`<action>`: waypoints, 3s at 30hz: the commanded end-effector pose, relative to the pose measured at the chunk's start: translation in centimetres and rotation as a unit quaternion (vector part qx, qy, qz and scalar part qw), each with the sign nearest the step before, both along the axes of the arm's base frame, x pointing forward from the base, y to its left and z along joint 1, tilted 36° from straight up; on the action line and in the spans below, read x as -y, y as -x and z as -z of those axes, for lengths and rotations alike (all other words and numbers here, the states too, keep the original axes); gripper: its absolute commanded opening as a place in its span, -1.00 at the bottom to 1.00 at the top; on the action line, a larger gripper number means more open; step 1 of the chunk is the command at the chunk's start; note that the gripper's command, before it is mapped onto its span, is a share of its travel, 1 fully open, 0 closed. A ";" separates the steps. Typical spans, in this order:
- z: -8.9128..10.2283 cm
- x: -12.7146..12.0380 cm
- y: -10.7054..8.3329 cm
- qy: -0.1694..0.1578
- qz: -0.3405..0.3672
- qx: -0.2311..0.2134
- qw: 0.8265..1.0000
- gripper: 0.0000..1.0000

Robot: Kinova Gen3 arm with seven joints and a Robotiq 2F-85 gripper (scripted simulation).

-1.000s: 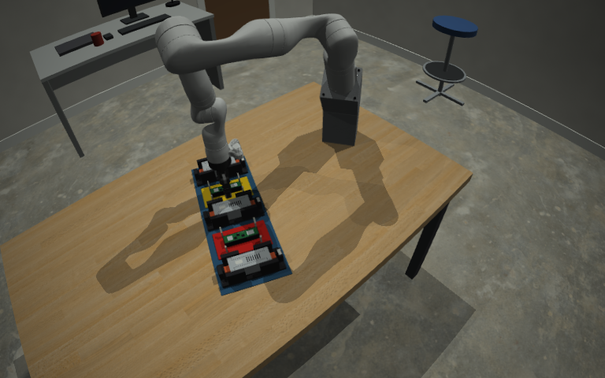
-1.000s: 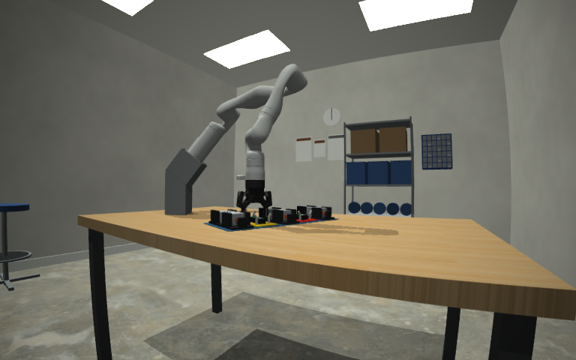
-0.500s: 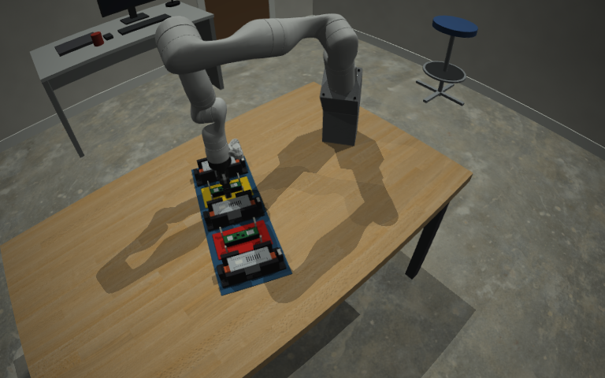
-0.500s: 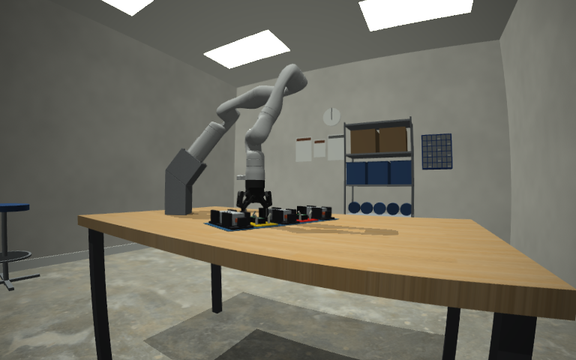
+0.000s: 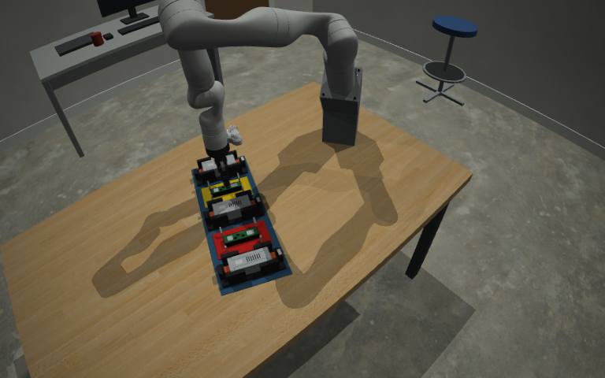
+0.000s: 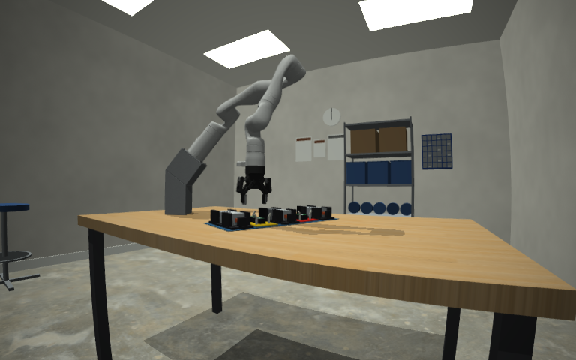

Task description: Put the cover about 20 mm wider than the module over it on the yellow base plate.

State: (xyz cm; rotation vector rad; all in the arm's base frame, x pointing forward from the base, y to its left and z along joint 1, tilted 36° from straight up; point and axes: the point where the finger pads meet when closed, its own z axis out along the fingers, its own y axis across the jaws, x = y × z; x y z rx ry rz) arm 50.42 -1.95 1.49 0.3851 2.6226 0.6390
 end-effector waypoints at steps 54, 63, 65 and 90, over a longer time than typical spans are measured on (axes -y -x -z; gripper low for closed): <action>-4.9 2.6 2.3 -0.003 0.009 0.001 1.000 1.00; -4.4 2.2 2.1 -0.002 0.006 0.002 1.000 1.00; -4.4 2.2 2.1 -0.002 0.006 0.002 1.000 1.00; -4.3 2.1 2.2 -0.006 0.009 -0.001 1.000 1.00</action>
